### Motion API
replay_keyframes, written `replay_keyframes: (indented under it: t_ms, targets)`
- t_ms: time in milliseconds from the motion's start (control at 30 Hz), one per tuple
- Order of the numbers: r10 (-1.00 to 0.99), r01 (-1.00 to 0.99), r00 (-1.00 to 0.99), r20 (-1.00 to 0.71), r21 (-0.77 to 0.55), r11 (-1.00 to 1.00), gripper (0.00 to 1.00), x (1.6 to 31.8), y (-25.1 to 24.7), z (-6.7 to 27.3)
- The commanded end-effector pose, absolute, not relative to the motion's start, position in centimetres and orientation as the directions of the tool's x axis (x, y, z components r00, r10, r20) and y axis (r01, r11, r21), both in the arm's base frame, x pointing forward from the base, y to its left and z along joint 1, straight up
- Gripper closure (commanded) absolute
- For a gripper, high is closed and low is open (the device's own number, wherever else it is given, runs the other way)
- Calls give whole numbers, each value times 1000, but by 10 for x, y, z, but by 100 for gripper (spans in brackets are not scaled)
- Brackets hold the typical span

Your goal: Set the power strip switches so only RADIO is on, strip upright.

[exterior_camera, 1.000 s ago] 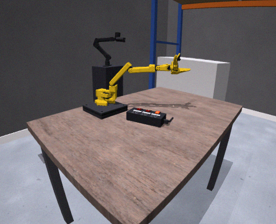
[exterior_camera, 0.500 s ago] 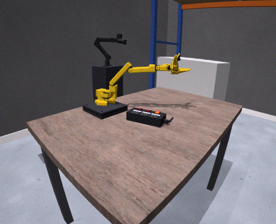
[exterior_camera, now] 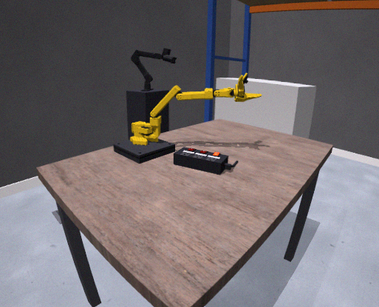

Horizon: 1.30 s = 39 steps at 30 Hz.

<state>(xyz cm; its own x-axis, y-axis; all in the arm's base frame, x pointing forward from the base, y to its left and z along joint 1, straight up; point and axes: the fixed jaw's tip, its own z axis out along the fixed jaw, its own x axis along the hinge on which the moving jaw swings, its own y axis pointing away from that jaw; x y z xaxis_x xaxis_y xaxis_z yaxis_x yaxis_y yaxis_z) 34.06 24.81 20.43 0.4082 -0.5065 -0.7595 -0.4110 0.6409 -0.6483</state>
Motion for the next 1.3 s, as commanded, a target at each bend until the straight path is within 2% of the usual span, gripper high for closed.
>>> replay_keyframes:
  t_ms: [0, 1000, 1033, 1267]
  targets:
    - [-503, -408, 412, -760, -647, 644, 0, 340, 247, 207]
    - [-503, -408, 412, -760, -647, 644, 0, 340, 247, 207]
    - [-503, -408, 412, -760, -647, 644, 100, 340, 247, 207]
    - [-500, -418, 392, -773, -633, 652, 100, 341, 245, 206]
